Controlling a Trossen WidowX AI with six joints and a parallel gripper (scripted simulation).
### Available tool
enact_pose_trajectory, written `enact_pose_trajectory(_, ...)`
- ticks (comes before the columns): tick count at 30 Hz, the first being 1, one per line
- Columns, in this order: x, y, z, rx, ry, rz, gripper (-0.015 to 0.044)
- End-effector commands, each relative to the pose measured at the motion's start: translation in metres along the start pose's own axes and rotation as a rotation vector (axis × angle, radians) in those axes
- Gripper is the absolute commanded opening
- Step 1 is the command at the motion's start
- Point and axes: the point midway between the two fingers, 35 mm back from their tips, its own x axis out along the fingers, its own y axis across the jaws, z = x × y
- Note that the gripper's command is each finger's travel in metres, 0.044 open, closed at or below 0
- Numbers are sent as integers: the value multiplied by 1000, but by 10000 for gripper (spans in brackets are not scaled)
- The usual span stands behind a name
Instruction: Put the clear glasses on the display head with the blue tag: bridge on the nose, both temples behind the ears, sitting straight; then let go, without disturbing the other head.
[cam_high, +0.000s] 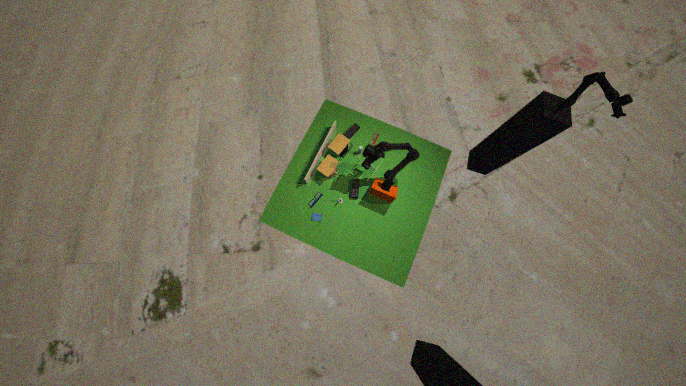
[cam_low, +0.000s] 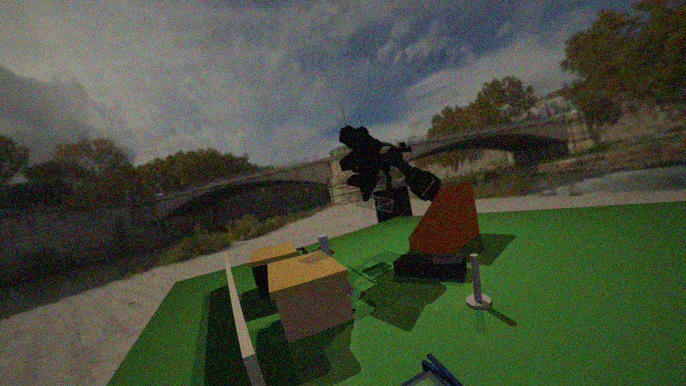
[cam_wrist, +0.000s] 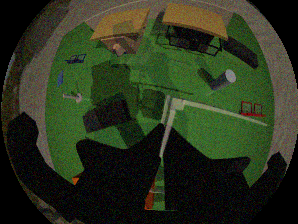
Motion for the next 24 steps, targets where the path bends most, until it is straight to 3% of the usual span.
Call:
enact_pose_trajectory(1, -2, -1, -5, -136, -15, 13, 0)
enact_pose_trajectory(24, -20, -11, -20, -870, -166, 5, 0)
